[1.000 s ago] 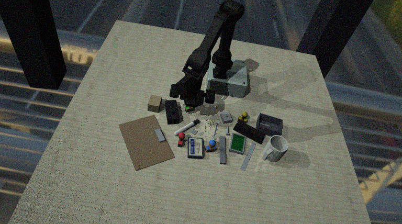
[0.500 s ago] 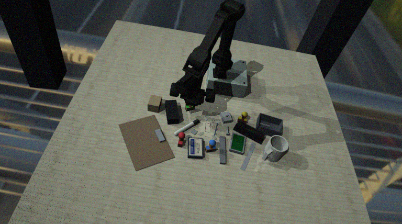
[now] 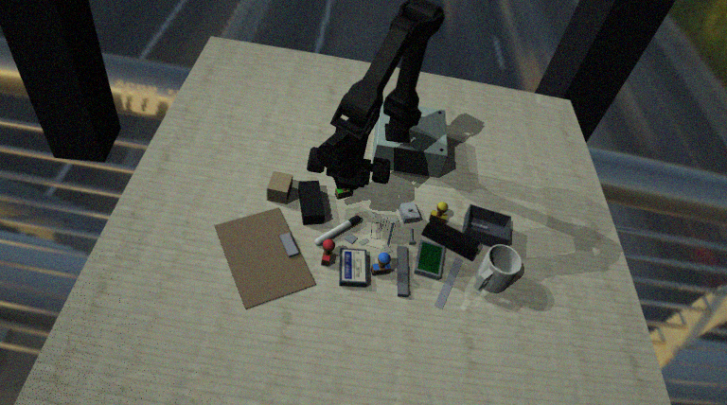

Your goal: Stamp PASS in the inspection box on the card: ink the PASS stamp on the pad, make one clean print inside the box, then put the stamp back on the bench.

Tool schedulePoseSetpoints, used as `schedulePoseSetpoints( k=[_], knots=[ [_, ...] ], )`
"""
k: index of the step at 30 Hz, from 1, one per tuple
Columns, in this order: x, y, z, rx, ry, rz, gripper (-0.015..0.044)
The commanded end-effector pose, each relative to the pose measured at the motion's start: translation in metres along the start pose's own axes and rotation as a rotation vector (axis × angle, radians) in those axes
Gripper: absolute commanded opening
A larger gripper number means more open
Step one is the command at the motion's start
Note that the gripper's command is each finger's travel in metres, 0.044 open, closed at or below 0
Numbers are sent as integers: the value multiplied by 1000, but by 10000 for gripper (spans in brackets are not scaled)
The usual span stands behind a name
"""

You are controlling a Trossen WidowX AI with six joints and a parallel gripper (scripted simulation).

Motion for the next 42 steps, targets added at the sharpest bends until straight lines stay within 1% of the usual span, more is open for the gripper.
schedulePoseSetpoints(
  k=[1, 42],
  knots=[
    [-4, -2, 2, 6, -6, -8, 0],
    [-24, 0, 0, 6, -4, -12, 0]
  ],
)
Point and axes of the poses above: the point midway between the two fingers, 35 mm back from their tips, its own x axis out along the fingers, its own y axis across the jaws, z = x × y, the point moved 3 cm from there along -x, back along the fingers, and after that the axes turned 6 degrees about -x, right-handed, at the moved point
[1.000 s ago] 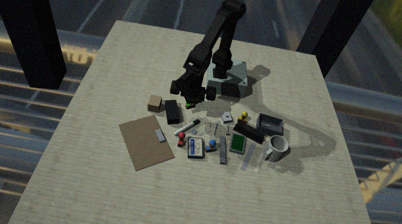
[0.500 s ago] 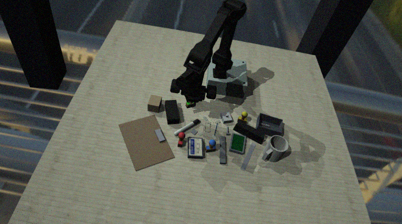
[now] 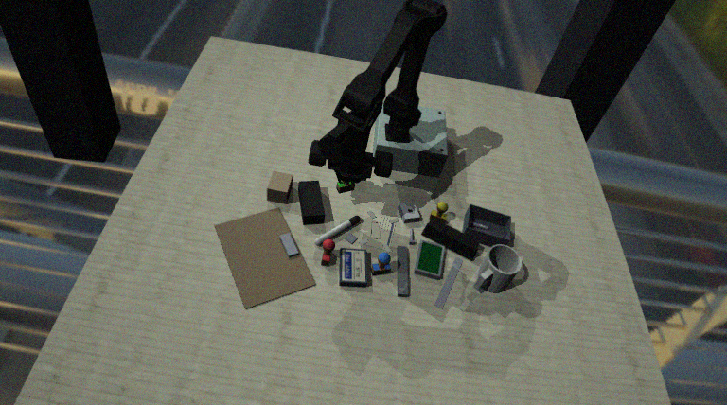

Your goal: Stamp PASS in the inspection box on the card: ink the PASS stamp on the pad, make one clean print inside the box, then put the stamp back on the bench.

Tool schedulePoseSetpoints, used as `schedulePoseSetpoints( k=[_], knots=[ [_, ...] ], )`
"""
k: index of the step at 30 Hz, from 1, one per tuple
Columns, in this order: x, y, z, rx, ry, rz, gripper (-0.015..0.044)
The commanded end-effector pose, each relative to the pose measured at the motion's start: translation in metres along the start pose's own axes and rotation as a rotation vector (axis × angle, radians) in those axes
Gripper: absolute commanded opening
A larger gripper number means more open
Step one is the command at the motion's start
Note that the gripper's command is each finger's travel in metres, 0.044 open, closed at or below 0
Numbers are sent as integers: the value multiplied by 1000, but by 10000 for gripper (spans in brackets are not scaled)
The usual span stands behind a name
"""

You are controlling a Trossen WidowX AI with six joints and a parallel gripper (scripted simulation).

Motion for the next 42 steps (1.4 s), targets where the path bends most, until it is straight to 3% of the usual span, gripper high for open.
schedulePoseSetpoints(
  k=[1, 8, 19, 42],
  knots=[
    [-4, -1, 1, 6, -6, -8, 0],
    [-7, 0, 4, 6, -6, -8, 0],
    [-12, 30, 51, 6, -9, -4, 0],
    [-16, 134, 129, 6, -15, 4, 0]
  ],
)
Point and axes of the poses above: the point midway between the two fingers, 35 mm back from their tips, its own x axis out along the fingers, its own y axis across the jaws, z = x × y, the point moved 3 cm from there along -x, back along the fingers, and after that the axes turned 6 degrees about -x, right-handed, at the moved point
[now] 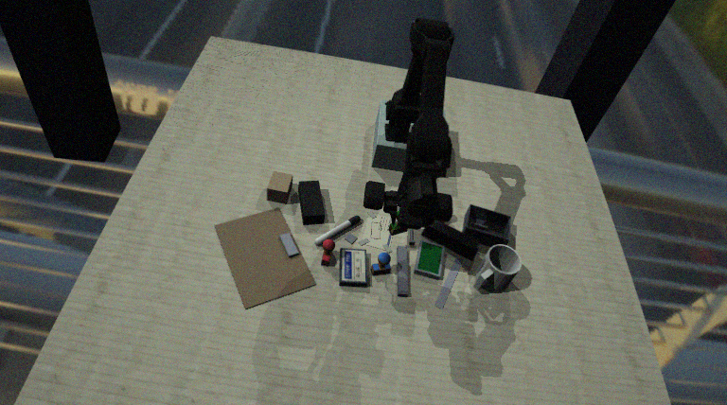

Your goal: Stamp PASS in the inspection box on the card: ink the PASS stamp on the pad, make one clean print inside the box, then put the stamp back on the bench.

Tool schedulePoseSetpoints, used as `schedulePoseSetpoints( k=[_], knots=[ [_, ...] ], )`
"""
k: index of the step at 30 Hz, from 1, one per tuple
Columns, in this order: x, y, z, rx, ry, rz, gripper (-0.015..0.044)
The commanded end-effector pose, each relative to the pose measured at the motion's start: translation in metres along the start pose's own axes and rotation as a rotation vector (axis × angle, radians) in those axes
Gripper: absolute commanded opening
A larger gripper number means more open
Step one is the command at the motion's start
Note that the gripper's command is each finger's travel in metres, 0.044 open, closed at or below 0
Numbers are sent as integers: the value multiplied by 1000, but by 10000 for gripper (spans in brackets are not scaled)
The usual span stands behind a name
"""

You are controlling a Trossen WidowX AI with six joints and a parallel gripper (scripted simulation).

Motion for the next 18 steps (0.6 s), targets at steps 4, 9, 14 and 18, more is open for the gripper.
schedulePoseSetpoints(
  k=[4, 9, 14, 18],
  knots=[
    [-2, 36, 17, 3, -9, -1, 0],
    [-1, 67, 26, 3, -10, 0, 0],
    [0, 90, 30, 3, -10, 1, 0],
    [1, 90, 30, 3, -10, 1, 0]
  ],
)
Point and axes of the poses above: the point midway between the two fingers, 35 mm back from their tips, its own x axis out along the fingers, its own y axis across the jaws, z = x × y, the point moved 3 cm from there along -x, back along the fingers, and after that the axes turned 6 degrees about -x, right-handed, at the moved point
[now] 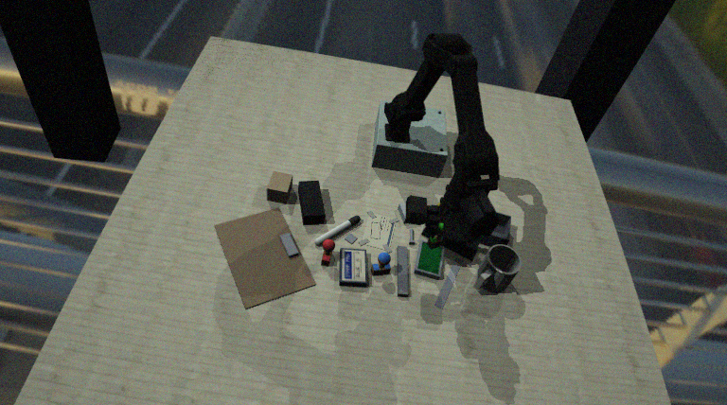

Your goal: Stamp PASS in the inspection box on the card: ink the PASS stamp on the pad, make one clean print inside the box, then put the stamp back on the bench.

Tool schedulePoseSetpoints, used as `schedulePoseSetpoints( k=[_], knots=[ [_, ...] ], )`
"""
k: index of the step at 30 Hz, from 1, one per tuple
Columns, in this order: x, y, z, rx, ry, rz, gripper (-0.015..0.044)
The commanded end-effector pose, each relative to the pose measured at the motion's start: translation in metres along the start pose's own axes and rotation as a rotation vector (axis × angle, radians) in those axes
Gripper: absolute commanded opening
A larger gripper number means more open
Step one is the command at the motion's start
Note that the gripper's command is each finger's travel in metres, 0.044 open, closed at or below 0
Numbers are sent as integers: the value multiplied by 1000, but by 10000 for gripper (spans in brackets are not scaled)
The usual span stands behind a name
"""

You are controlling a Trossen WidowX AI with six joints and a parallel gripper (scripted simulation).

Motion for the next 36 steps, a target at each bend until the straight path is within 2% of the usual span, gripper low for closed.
schedulePoseSetpoints(
  k=[1, 36],
  knots=[
    [-1, 0, 3, 11, -8, -2, 0],
    [22, 1, 4, 8, -9, -2, 0]
  ],
)
Point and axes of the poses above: the point midway between the two fingers, 35 mm back from their tips, its own x axis out along the fingers, its own y axis across the jaws, z = x × y, the point moved 3 cm from there along -x, back along the fingers, and after that the axes turned 6 degrees about -x, right-handed, at the moved point
